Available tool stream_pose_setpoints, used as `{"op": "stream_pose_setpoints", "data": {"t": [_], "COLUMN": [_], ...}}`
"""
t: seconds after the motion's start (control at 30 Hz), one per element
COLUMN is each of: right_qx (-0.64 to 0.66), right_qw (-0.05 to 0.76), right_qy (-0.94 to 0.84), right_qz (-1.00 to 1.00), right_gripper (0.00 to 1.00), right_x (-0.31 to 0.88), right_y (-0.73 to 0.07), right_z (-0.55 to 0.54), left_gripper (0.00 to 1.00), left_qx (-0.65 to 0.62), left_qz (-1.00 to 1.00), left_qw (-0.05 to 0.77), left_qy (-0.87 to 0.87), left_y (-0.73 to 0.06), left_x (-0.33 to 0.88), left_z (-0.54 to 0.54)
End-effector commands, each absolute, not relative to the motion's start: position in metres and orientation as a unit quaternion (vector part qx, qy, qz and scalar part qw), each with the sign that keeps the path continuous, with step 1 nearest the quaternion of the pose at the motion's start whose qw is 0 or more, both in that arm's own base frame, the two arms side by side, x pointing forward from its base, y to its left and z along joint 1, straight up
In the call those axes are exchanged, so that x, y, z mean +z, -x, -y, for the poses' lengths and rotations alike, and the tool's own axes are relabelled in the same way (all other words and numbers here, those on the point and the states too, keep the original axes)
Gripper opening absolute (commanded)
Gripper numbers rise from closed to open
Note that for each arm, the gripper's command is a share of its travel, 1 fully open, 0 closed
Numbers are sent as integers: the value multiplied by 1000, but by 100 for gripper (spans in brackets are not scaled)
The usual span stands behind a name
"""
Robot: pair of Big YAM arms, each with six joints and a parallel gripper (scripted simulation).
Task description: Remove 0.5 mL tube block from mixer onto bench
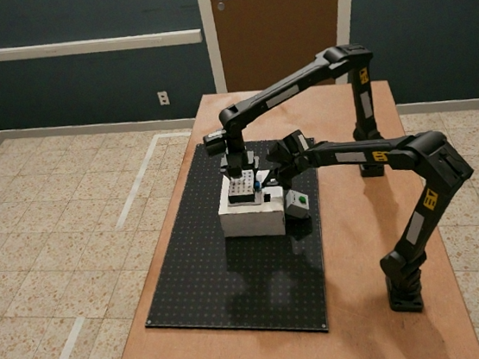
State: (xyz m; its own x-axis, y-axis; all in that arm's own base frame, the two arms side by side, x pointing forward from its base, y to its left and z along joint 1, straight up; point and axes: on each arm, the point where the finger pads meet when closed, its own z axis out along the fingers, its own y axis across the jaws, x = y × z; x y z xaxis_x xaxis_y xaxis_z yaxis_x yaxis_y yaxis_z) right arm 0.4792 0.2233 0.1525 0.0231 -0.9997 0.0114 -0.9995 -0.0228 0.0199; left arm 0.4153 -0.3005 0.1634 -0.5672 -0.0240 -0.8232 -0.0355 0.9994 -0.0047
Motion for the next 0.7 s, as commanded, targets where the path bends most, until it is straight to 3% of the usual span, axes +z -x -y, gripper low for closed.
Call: {"op": "stream_pose_setpoints", "data": {"t": [0.0,0.67], "right_qx": [-4,-9], "right_qw": [6,7], "right_qy": [-707,-711], "right_qz": [707,703], "right_gripper": [0,0], "right_x": [165,172], "right_y": [-495,-495], "right_z": [-223,-223], "left_gripper": [0,0], "left_qx": [19,6], "left_qz": [-890,-883], "left_qw": [456,468], "left_qy": [15,21], "left_y": [-417,-428], "left_x": [149,183], "left_z": [291,302]}}
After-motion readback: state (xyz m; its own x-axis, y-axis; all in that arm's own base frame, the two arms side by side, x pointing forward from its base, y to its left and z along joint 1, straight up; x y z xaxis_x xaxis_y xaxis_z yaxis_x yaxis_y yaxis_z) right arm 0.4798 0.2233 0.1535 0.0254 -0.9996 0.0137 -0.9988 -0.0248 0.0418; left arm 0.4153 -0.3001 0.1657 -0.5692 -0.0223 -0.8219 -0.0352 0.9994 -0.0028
